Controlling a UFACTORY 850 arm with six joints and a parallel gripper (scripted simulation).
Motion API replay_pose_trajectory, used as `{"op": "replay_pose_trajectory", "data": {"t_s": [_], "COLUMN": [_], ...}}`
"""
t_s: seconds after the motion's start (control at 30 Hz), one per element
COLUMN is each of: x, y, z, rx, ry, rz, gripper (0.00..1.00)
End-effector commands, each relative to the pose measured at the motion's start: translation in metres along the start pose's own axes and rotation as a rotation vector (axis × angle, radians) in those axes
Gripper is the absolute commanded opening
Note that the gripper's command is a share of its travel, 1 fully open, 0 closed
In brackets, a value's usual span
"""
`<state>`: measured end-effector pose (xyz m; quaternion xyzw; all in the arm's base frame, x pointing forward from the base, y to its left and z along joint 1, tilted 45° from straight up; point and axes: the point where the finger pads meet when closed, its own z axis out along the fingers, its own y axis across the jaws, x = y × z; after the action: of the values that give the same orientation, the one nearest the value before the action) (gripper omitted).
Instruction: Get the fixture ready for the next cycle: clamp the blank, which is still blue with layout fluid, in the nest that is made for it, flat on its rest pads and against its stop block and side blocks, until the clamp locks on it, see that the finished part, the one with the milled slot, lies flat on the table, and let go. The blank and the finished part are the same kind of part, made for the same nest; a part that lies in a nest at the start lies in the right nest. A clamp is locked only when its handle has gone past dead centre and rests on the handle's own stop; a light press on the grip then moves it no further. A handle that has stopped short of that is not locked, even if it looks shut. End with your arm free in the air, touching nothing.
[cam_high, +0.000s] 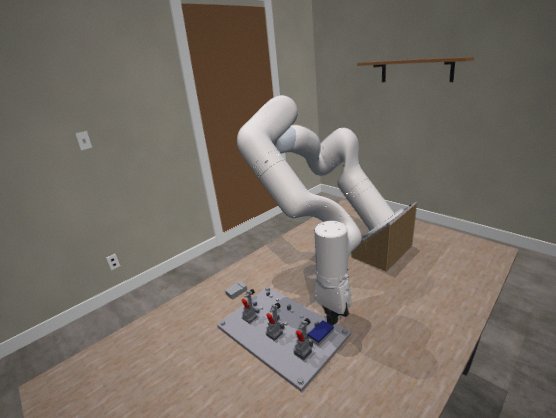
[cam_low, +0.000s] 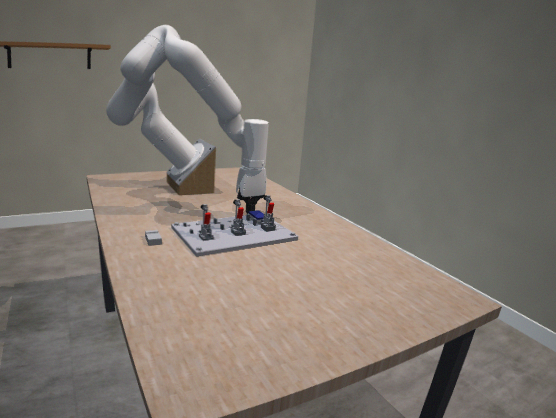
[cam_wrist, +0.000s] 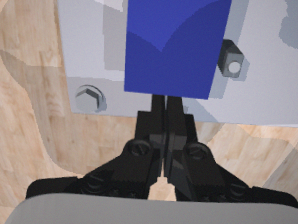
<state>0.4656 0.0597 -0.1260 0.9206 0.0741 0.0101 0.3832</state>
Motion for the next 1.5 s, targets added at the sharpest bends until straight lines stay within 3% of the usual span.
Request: {"op": "replay_pose_trajectory", "data": {"t_s": [0.0,1.47], "x": [0.001,0.013], "y": [0.0,0.0], "z": [-0.001,-0.001], "rx": [0.0,0.0], "ry": [0.001,0.001], "rz": [0.001,0.001], "gripper": [0.0,0.0]}}
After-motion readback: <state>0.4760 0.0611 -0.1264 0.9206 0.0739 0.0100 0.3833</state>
